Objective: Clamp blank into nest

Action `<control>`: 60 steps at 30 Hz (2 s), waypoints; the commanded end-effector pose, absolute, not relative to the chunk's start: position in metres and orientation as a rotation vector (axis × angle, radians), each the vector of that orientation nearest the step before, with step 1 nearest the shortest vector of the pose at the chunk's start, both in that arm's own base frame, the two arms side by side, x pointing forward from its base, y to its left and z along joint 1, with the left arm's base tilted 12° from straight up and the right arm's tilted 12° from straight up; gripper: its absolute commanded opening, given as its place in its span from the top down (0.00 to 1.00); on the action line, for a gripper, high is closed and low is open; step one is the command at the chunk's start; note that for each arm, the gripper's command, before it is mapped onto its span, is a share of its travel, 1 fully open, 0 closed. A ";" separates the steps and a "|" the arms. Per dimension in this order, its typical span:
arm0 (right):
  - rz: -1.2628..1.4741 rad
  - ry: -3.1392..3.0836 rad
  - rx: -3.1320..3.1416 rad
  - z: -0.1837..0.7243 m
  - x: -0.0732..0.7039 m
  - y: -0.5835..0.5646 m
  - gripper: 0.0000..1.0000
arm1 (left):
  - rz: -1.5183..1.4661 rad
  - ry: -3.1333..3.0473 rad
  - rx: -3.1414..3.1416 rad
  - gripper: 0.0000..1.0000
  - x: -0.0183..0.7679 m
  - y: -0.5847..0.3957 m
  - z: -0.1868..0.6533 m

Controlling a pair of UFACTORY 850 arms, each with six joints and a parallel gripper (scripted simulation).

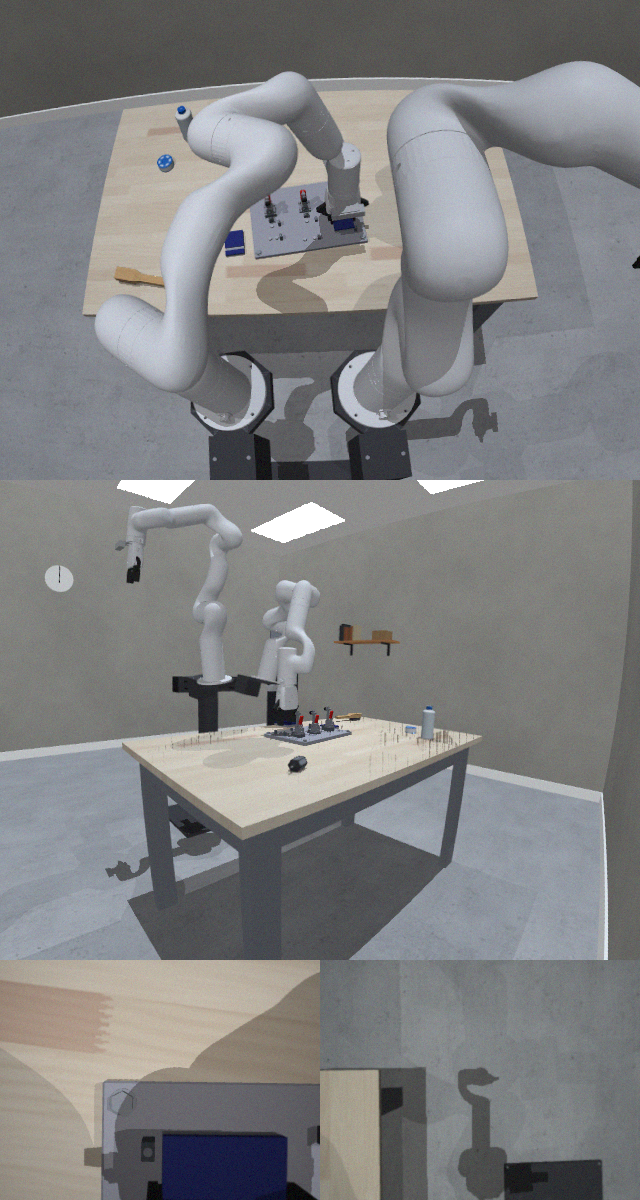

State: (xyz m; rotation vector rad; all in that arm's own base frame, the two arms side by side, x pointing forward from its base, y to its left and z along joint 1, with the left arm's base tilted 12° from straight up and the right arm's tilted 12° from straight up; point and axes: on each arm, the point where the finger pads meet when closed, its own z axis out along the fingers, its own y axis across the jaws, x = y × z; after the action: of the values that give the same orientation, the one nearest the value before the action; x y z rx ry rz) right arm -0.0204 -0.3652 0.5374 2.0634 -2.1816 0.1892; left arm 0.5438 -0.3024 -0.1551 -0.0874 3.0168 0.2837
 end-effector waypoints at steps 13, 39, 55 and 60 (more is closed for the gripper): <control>0.191 -2.181 2.062 0.538 -0.020 -0.365 0.00 | 0.281 3.015 -0.087 1.00 0.545 -0.303 -0.157; 0.191 -2.181 2.062 0.538 -0.020 -0.365 0.00 | 0.281 3.015 -0.087 1.00 0.547 -0.300 -0.171; 0.191 -2.181 2.062 0.538 -0.020 -0.365 0.00 | 0.281 3.015 -0.087 1.00 0.547 -0.299 -0.177; 0.191 -2.181 2.062 0.538 -0.020 -0.365 0.00 | 0.281 3.015 -0.087 1.00 0.547 -0.299 -0.177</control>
State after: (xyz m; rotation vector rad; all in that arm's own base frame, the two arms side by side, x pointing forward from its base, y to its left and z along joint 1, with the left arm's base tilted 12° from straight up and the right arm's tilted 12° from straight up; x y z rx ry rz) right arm -0.0204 -0.3652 0.5374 2.0634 -2.1816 0.1892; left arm 0.5463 -0.2980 -0.1781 -0.0874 3.0168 0.2837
